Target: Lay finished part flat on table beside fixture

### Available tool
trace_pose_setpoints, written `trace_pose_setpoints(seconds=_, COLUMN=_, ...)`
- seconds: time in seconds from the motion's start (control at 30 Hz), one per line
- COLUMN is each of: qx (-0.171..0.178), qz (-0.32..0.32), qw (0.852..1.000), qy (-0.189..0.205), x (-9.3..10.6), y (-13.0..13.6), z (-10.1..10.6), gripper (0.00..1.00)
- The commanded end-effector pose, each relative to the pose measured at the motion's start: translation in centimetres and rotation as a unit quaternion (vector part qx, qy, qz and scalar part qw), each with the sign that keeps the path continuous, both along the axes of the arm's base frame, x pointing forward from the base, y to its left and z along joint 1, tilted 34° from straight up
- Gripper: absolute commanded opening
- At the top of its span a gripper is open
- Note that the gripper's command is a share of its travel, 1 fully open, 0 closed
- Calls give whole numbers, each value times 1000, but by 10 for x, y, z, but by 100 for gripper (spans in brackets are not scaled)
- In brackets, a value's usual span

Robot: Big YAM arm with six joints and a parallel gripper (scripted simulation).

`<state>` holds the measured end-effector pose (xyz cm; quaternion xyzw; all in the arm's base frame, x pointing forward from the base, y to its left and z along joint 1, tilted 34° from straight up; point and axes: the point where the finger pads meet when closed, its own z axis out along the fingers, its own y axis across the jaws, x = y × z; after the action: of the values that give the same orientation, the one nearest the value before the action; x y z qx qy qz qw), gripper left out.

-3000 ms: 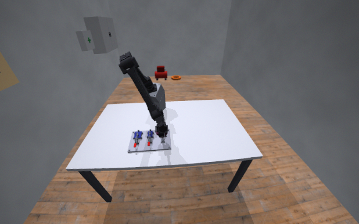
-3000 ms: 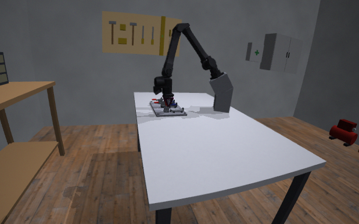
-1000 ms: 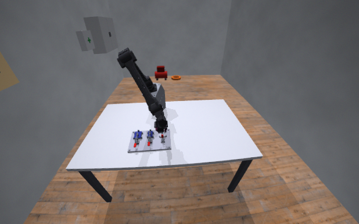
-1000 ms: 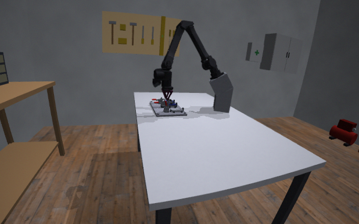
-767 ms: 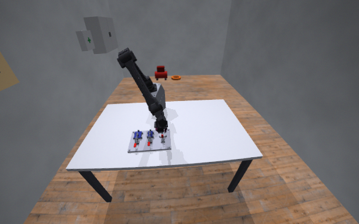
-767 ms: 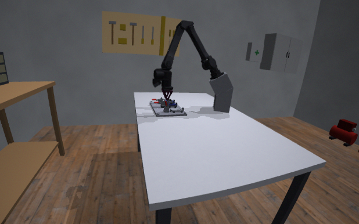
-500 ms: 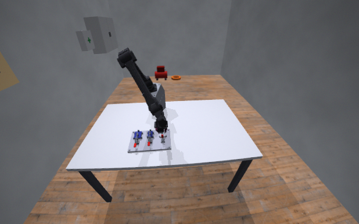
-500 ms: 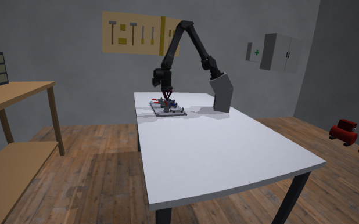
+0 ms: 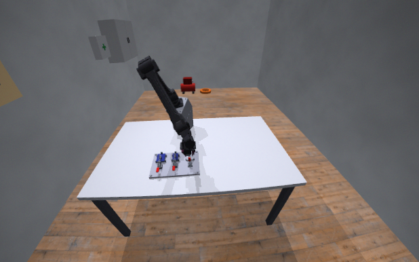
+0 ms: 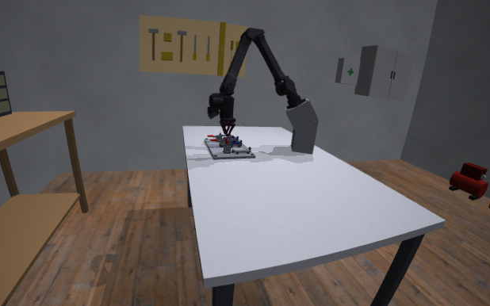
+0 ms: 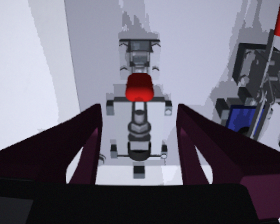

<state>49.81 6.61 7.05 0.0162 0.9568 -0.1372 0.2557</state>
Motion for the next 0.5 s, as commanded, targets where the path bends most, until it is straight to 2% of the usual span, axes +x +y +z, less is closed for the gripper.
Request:
trace_pose_setpoints(seconds=0.0, qx=10, qz=1, qw=999, qy=-33, x=15, y=9, z=24, gripper=45)
trace_pose_setpoints(seconds=0.47, qx=9, qz=0, qw=999, qy=-31, x=12, y=8, z=22, gripper=45)
